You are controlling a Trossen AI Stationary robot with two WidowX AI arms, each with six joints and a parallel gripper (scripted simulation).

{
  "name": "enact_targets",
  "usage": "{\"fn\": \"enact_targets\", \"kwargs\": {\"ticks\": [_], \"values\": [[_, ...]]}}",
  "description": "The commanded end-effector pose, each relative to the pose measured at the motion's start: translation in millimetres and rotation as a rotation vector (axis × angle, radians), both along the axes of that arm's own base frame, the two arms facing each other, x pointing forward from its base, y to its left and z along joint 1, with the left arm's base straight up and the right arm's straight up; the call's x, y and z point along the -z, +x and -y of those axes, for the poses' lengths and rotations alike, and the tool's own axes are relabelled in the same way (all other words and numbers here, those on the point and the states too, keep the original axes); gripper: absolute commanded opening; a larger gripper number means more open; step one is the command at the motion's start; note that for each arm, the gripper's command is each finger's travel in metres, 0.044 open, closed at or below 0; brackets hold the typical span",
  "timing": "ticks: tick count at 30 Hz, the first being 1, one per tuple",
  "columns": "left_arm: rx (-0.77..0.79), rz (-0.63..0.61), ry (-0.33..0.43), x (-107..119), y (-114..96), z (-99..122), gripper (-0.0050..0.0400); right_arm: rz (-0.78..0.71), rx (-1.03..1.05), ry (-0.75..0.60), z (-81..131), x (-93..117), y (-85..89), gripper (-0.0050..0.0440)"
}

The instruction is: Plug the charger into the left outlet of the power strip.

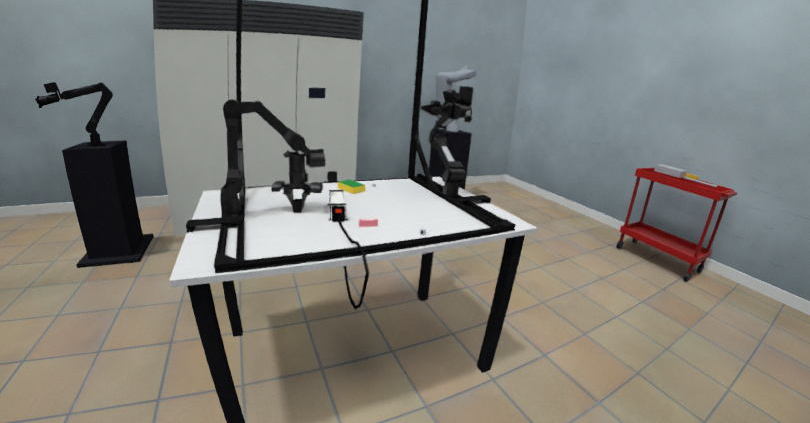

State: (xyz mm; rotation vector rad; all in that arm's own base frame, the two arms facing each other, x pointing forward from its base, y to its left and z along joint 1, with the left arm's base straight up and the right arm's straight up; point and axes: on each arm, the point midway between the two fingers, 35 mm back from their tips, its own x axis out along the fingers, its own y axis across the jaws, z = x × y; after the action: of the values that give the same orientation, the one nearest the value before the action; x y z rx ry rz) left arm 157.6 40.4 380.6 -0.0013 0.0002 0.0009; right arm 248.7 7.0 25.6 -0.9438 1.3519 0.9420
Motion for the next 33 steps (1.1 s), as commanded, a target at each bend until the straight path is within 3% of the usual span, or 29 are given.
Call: {"fn": "enact_targets", "kwargs": {"ticks": [1, 33], "values": [[0.001, 0.001, 0.006, -2.5, -0.2, 0.9, 0.0400, 0.017, 0.172, -0.003, -2.4, -5.8, 9.3, -0.0050], [0.001, 0.001, 0.006, -2.5, -0.2, 0.9, 0.0400, 0.013, 1.114, 0.014, -11.7, -9.0, 28.3, -0.0050]]}}
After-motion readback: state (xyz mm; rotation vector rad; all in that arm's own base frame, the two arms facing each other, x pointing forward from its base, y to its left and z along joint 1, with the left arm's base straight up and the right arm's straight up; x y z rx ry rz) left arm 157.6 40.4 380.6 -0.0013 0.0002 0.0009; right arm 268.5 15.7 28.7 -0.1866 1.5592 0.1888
